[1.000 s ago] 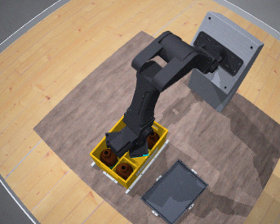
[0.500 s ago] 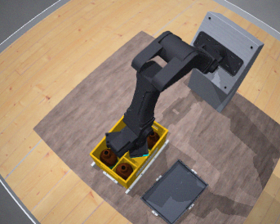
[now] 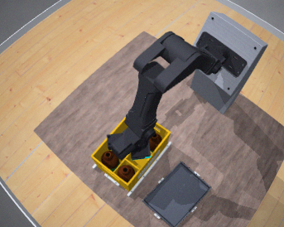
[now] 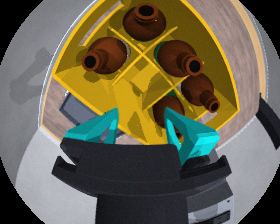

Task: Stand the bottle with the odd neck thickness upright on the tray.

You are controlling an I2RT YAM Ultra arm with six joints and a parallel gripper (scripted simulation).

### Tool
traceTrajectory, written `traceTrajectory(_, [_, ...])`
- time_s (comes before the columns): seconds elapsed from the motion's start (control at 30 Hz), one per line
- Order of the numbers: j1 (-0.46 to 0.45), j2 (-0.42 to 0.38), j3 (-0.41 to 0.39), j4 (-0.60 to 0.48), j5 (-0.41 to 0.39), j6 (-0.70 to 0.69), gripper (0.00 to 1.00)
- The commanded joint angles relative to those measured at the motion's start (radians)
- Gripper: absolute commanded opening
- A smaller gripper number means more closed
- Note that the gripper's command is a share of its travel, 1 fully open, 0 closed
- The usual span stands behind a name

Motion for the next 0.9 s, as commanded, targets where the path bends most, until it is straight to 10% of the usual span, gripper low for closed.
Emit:
traceTrajectory(0.0, [0.008,-0.005,0.024,-0.014,0.007,0.007,0.61])
traceTrajectory(0.87, [-0.001,-0.029,-0.018,0.014,0.003,0.004,0.61])
